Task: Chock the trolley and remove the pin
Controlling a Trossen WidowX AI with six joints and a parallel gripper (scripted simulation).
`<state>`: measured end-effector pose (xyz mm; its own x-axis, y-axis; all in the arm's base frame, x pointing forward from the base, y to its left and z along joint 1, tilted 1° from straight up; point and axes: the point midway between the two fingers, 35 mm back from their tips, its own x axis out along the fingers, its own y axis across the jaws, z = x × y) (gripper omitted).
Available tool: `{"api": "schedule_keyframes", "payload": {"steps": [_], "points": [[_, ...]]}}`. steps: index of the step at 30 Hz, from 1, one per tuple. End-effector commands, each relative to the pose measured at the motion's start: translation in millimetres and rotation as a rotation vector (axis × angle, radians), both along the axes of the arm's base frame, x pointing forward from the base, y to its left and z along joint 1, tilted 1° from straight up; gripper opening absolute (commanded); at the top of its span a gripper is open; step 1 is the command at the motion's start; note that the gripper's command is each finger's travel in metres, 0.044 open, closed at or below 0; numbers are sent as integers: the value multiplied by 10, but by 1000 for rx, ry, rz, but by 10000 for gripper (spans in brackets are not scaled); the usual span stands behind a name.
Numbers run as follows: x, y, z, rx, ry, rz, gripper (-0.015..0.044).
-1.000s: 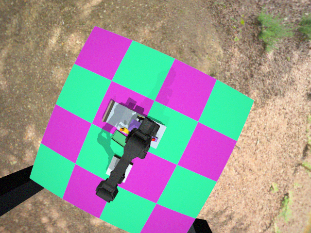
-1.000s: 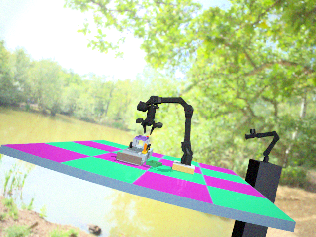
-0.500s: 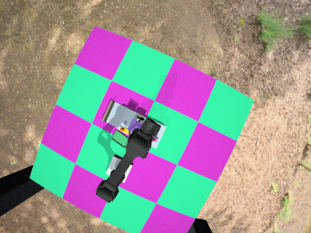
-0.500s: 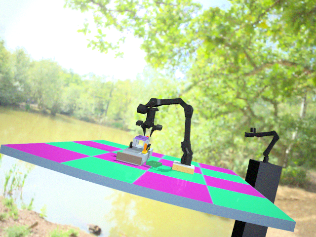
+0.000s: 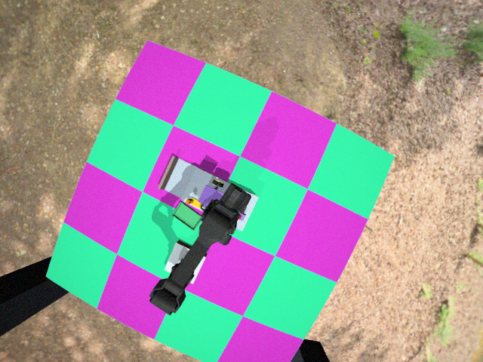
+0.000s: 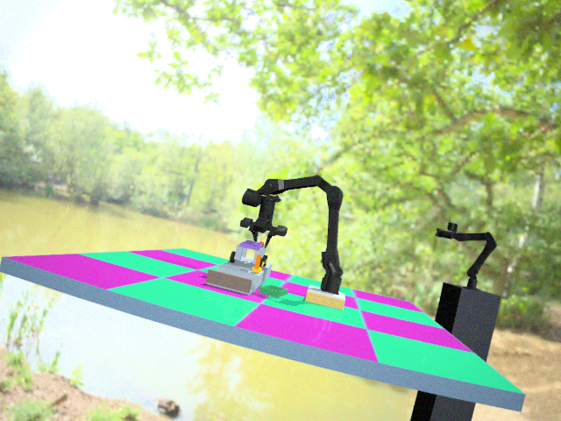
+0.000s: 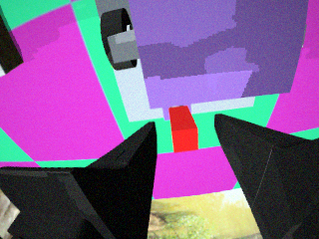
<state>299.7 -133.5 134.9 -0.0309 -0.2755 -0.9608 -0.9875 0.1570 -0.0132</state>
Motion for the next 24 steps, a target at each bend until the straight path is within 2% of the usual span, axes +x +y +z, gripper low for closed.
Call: {"api": "schedule_keyframes", "payload": {"steps": [1, 14, 19, 24], "points": [[-13, -22, -70, -3, 8, 5, 190], [-32, -66, -212, -4, 8, 5, 190], [-19, -55, -179, 0, 2, 0, 59], [-19, -55, -179, 0, 2, 0, 25]]}}
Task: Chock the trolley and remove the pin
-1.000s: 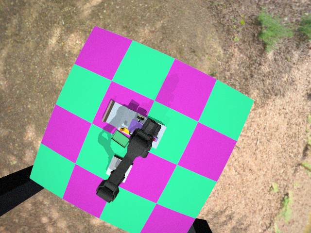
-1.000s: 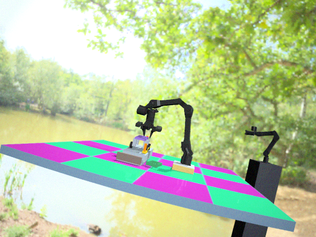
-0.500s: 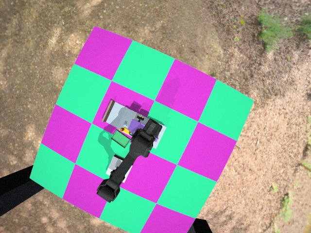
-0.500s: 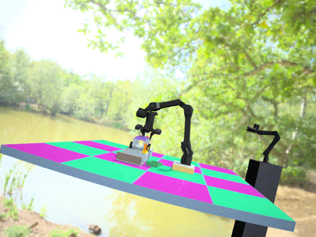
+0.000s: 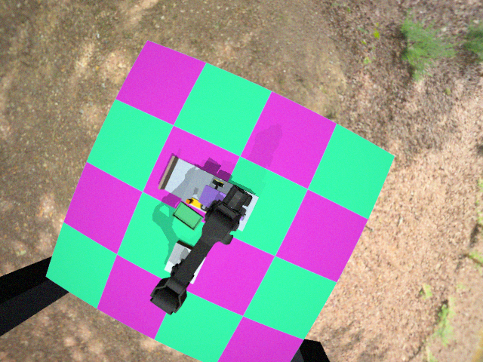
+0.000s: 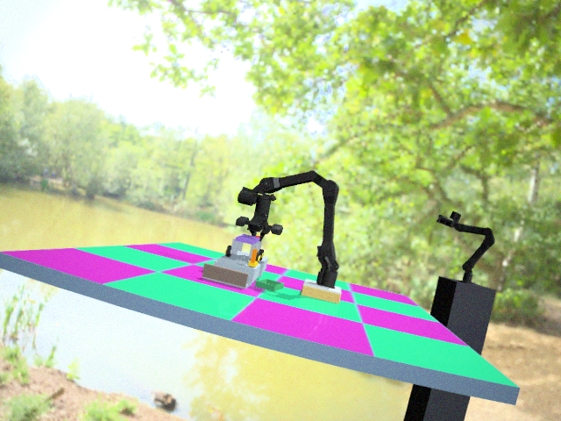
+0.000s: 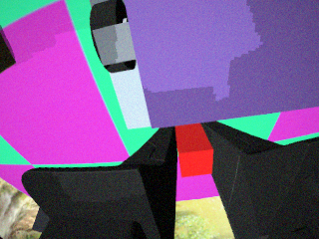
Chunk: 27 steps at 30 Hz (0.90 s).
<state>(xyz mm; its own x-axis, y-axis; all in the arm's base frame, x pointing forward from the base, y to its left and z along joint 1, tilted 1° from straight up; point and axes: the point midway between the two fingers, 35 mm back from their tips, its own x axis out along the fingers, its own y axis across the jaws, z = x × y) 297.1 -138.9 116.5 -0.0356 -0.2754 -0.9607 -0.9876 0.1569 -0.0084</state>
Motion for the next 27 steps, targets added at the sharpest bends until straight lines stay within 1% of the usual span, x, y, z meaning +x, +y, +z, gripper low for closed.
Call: {"api": "schedule_keyframes", "payload": {"steps": [1, 4, 27], "points": [[6, -1, 5, -1, -3, 0, 19], [6, -1, 7, -1, -3, 0, 0], [-14, 27, 126, -4, 4, 5, 0]]}}
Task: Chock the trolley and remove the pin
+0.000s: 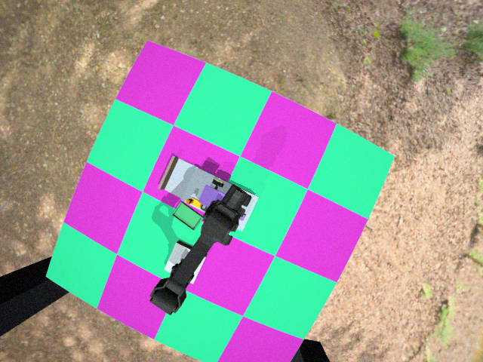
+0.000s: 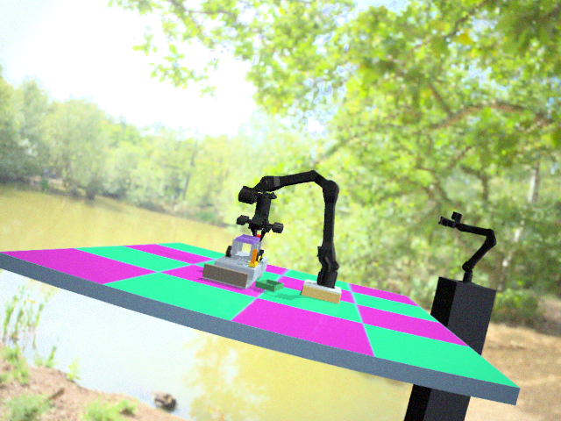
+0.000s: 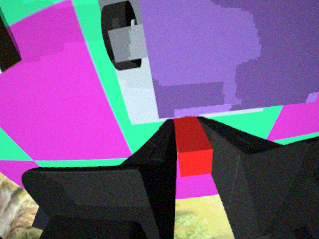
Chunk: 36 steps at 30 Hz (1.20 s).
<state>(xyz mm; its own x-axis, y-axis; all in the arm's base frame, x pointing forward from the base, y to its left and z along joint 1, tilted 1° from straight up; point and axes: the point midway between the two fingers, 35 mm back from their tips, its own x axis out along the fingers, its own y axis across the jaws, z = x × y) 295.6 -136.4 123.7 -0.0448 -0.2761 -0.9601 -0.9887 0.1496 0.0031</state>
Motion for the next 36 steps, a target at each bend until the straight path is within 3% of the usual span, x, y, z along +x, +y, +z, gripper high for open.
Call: {"api": "schedule_keyframes", "payload": {"steps": [1, 36], "points": [[1, 4, 58, -3, -8, -3, 0], [7, 36, 200, -3, -8, -3, 0]]}}
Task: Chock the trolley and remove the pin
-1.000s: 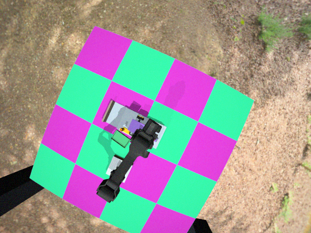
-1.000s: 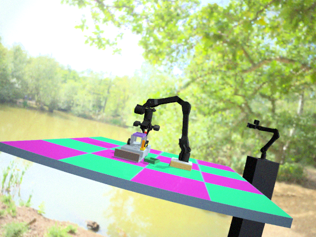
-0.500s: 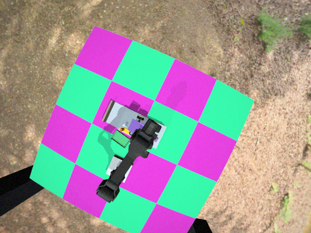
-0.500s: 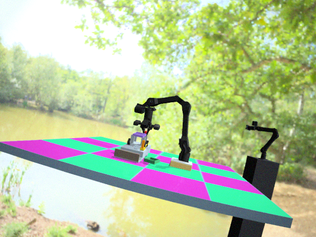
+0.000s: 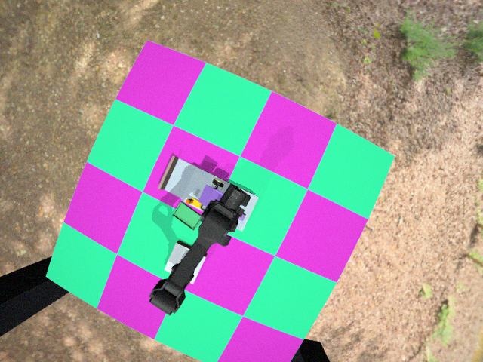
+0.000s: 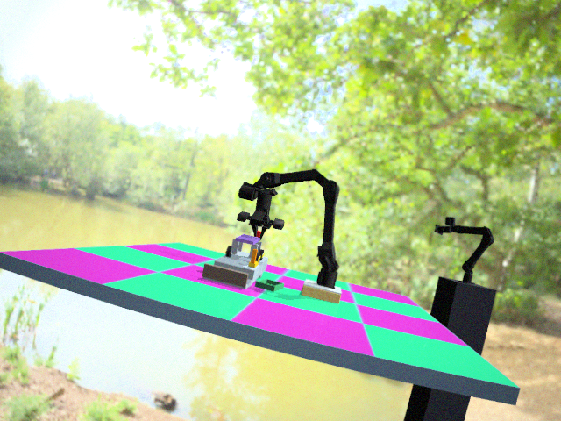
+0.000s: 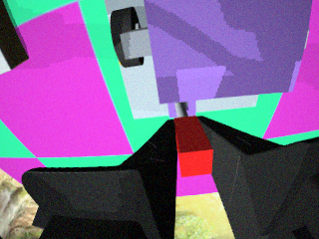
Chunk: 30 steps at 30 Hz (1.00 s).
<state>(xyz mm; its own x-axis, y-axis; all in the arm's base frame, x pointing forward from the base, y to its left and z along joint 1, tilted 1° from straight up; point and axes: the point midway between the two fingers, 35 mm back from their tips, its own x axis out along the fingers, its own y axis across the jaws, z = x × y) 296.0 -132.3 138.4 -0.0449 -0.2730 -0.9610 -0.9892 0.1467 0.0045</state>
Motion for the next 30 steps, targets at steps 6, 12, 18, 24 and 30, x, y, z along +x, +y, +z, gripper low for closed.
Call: {"api": "schedule_keyframes", "payload": {"steps": [6, 12, 18, 24, 30], "points": [[1, 0, 77, -6, -9, -6, 0], [1, 1, 99, -6, -9, -6, 0], [1, 1, 122, -6, -9, -6, 0], [1, 1, 144, -6, -9, -6, 0], [-1, -1, 164, -6, -9, -6, 0]]}}
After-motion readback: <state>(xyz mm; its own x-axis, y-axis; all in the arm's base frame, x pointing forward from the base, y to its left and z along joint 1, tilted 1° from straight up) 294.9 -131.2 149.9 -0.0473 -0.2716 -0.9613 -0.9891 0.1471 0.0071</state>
